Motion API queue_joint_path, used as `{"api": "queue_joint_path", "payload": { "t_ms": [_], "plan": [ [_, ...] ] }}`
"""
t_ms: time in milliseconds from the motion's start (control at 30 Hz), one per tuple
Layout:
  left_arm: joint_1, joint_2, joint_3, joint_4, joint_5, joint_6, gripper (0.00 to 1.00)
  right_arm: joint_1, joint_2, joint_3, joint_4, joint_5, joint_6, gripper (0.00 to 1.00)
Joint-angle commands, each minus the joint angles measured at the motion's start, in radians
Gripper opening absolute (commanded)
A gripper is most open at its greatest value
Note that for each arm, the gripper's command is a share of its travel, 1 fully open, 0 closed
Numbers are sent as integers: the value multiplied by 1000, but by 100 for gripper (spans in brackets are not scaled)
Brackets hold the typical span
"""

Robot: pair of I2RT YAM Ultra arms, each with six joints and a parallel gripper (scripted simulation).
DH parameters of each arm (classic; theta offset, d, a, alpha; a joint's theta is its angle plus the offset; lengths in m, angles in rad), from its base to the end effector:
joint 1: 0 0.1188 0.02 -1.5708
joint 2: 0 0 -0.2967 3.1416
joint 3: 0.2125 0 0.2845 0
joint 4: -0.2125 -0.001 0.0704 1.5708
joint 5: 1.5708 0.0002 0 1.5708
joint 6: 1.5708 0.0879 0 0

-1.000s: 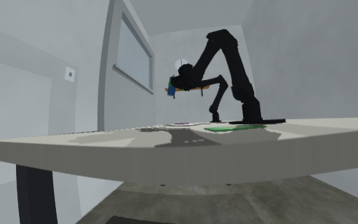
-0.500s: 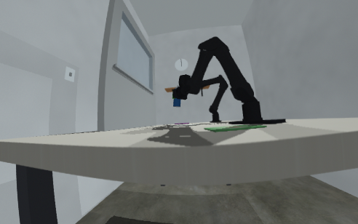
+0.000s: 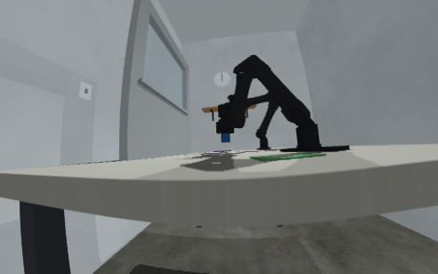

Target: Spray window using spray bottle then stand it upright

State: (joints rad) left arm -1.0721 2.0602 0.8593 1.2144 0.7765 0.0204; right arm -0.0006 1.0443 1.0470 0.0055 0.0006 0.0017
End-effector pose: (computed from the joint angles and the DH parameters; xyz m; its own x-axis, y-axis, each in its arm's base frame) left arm 0.1616 -0.4233 0.1447 0.0261 -0.0175 -0.9995 0.9613 -0.2739 0.0299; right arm 0.3071 0.0008 0.4372 0.0082 0.0017 -1.0000 0.0012 1.0000 0.0017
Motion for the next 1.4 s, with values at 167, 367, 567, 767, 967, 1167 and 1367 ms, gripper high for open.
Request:
{"api": "queue_joint_path", "payload": {
  "t_ms": [167, 367, 567, 767, 967, 1167, 1367],
  "plan": [
    [19, 23, 10, 187, 127, -46, 0, -6, -12, 24, 0, 0, -4, 0],
    [15, 80, -3, 124, 98, -49, 0, -6, -12, 24, 0, 0, -4, 0],
    [11, 58, -2, 130, 98, -16, 0, -6, -12, 24, 0, 0, -4, 0],
    [9, 91, -20, 131, 101, -2, 0, -6, -12, 24, 0, 0, -4, 0],
    [6, 112, -33, 132, 104, 11, 0, -6, -12, 24, 0, 0, -4, 0],
    [4, 111, -24, 138, 102, 25, 0, -6, -12, 24, 0, 0, -4, 0],
    [6, 142, -29, 139, 99, 36, 0, -6, -12, 24, 0, 0, -4, 0]
  ]
}}
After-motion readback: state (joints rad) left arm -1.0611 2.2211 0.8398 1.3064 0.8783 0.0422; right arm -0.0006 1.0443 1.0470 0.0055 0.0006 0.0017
